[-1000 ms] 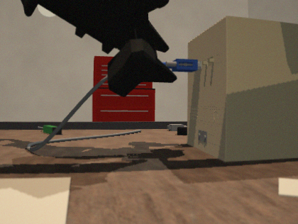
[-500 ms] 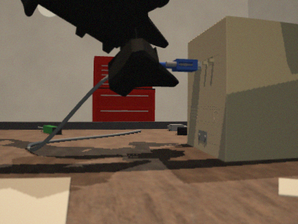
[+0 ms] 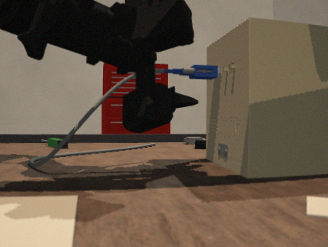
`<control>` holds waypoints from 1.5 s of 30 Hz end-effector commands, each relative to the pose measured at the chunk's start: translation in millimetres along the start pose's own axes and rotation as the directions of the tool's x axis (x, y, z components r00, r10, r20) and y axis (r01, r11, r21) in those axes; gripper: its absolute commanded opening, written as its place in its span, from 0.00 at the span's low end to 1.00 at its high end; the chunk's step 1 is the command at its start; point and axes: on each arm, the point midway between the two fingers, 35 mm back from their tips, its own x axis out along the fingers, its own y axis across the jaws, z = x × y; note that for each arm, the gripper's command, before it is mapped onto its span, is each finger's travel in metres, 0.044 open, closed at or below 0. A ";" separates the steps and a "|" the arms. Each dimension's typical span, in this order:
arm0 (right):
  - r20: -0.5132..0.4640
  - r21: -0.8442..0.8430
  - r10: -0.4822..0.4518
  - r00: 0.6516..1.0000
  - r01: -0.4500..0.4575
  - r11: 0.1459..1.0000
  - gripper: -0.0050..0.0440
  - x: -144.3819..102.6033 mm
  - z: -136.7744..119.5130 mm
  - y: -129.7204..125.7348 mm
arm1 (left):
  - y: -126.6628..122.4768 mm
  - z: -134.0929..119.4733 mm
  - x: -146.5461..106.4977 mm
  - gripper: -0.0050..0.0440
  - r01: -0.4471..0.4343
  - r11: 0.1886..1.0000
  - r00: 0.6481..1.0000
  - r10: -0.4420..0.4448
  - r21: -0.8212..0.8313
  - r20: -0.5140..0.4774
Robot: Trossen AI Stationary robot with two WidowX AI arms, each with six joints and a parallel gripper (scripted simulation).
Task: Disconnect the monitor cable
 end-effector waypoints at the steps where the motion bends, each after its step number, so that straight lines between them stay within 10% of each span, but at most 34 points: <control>1: 0.002 -0.007 0.003 1.000 -0.003 1.000 1.00 -0.3 3.3 1.5 | 8.0 2.2 -3.1 1.00 -0.076 0.996 0.997 0.076 0.047 -0.005; 7: 0.002 -0.007 0.003 1.000 -0.003 1.000 1.00 -0.3 3.3 1.5 | 6.2 -0.4 -5.4 1.00 -0.110 0.988 0.993 0.113 0.107 -0.020; 27: 0.002 -0.007 0.003 1.000 -0.003 1.000 1.00 -0.3 3.3 1.5 | 6.2 -0.4 -5.4 0.12 -0.110 0.988 0.993 0.113 0.107 -0.020; 45: 0.002 -0.007 0.003 1.000 -0.003 1.000 1.00 -0.3 3.3 1.5 | 8.2 -0.3 -5.6 0.10 -0.062 0.997 0.998 0.063 0.033 -0.024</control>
